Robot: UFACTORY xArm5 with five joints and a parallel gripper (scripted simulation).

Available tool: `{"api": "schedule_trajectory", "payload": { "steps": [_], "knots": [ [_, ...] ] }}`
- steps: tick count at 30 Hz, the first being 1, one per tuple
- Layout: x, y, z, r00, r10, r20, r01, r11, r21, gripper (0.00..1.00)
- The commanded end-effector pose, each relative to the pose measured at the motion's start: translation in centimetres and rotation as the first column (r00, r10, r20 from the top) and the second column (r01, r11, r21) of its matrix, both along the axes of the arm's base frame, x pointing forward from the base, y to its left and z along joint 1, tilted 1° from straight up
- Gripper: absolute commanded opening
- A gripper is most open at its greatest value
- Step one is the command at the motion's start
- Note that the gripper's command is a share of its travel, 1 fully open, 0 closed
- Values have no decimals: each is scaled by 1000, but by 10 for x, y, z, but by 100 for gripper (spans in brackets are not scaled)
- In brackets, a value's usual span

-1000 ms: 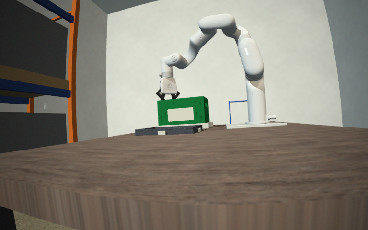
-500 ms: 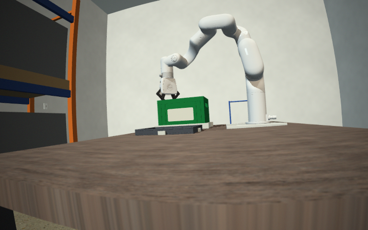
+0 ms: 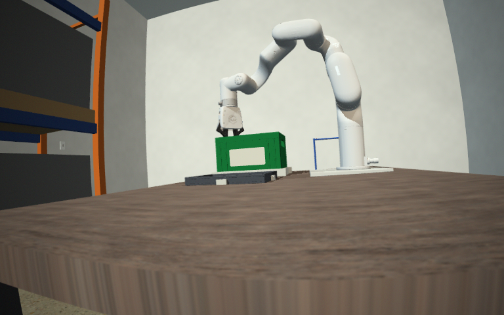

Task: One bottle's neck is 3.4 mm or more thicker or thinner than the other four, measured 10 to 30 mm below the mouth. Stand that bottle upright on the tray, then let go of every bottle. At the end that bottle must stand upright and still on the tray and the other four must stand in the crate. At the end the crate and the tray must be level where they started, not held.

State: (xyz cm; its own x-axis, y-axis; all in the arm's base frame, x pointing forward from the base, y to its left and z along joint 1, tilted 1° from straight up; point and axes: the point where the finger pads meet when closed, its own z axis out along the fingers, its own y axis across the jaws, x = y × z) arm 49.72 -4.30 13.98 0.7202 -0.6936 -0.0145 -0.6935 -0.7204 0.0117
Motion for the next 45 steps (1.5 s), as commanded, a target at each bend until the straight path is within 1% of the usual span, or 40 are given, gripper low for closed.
{"api": "schedule_trajectory", "payload": {
  "steps": [1,29,30,45],
  "knots": [
    [1,0,2,1000,0,4,0,1000,0,0],
    [1,0,2,1000,0,4,0,1000,0,0],
    [1,0,2,1000,0,4,0,1000,0,65],
    [1,0,2,1000,0,4,0,1000,0,65]
  ]
}}
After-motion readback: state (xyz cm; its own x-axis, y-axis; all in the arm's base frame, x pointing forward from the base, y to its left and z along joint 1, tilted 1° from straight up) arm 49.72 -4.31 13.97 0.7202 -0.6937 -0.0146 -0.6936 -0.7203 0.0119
